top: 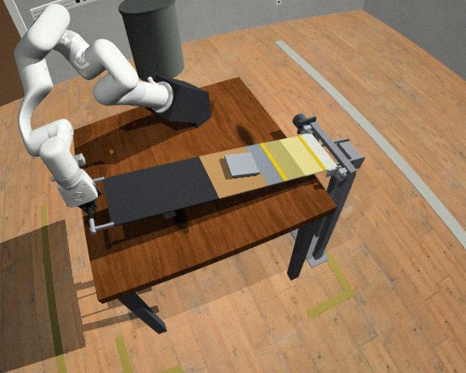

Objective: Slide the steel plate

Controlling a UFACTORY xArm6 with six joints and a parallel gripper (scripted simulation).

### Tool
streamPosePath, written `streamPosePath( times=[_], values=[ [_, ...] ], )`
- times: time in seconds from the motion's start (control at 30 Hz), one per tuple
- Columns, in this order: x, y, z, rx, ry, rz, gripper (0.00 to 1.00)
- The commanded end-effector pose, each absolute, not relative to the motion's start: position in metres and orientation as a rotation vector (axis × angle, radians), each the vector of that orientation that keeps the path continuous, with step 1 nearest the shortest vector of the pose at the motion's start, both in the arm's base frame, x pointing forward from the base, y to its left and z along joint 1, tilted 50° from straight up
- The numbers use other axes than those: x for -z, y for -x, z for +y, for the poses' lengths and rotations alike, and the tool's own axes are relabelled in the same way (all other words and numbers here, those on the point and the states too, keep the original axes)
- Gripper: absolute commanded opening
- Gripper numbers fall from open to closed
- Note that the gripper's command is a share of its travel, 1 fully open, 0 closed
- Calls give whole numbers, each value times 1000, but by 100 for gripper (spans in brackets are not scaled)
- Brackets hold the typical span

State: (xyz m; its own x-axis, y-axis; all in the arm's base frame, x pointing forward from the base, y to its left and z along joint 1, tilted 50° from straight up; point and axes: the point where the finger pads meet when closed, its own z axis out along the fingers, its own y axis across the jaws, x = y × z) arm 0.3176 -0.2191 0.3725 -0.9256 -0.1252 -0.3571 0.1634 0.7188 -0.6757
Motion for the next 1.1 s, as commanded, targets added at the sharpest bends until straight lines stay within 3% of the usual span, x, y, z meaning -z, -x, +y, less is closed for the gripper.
streamPosePath(
  times=[0.0,1.07],
  values=[
    [-378,-316,-213,1053,-30,2541,0],
    [-376,-317,-216,1053,-30,2541,0]
  ],
)
